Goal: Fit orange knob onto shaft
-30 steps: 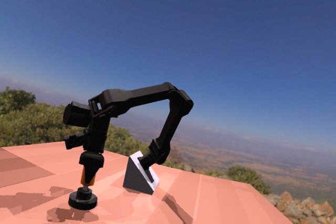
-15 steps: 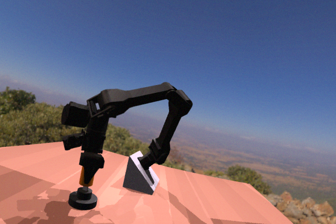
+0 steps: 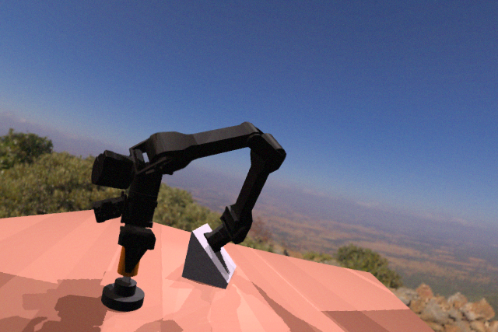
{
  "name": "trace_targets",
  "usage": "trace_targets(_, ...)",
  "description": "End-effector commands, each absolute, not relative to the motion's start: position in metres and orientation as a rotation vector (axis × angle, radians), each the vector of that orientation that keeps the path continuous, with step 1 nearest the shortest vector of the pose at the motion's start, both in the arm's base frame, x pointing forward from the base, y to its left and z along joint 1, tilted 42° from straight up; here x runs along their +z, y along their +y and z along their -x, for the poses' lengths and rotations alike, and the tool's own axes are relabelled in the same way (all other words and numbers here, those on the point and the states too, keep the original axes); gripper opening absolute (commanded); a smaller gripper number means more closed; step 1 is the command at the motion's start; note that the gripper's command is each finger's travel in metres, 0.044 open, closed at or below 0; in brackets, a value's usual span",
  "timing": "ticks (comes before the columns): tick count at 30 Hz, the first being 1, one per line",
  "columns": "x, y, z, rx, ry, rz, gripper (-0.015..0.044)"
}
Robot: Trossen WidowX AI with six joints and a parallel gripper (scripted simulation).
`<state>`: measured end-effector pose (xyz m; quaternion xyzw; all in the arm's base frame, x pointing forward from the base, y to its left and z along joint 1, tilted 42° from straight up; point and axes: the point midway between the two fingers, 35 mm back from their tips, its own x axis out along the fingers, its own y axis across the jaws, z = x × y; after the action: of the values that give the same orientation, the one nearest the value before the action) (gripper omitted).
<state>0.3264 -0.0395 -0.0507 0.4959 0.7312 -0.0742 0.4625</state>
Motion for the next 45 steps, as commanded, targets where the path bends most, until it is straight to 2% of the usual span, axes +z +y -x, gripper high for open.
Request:
trace_targets(1,-0.0511,-0.0387,-0.3244,-0.179,1.797,-1.220,0.0000)
trace_targets(45,-0.0530,-0.0379,-0.3227,-0.179,1.798,-1.220,0.0000)
